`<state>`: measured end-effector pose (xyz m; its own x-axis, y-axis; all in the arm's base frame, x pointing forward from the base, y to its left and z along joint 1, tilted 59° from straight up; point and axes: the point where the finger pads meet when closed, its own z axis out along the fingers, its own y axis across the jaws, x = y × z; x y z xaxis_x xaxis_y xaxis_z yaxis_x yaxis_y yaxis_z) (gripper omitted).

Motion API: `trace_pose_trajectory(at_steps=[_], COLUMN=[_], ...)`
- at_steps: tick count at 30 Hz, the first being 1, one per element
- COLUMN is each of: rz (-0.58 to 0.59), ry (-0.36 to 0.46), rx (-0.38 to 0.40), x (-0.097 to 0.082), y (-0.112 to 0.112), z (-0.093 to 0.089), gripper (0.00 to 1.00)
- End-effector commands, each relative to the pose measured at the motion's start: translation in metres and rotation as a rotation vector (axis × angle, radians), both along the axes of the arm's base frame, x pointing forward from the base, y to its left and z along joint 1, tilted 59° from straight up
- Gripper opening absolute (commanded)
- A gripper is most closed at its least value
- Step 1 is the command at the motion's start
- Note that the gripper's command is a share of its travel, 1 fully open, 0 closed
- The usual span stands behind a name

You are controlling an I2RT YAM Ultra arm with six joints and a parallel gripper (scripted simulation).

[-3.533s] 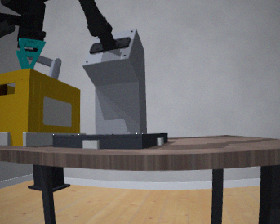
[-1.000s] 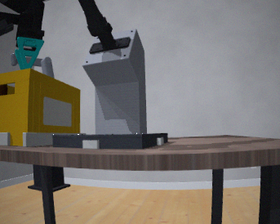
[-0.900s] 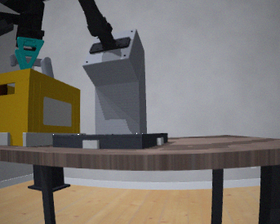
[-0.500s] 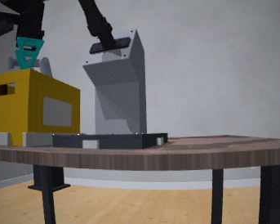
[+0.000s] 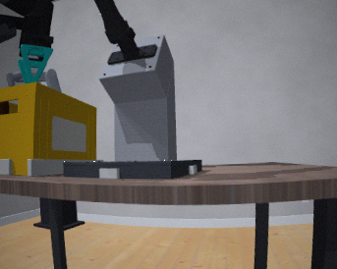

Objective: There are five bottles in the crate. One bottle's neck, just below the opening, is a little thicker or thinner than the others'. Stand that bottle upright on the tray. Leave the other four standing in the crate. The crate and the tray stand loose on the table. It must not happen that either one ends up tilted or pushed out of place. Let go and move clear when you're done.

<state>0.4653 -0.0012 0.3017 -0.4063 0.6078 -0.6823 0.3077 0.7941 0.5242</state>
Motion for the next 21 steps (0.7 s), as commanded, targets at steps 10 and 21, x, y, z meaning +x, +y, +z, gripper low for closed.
trace_pose_trajectory(at_steps=[10,21], rz=[-0.01,-0.011], ry=[-0.012,-0.036], rx=[0.002,0.002], x=[-0.004,-0.005], y=[-0.003,-0.003], z=[0.005,0.013], gripper=[0.61,0.61])
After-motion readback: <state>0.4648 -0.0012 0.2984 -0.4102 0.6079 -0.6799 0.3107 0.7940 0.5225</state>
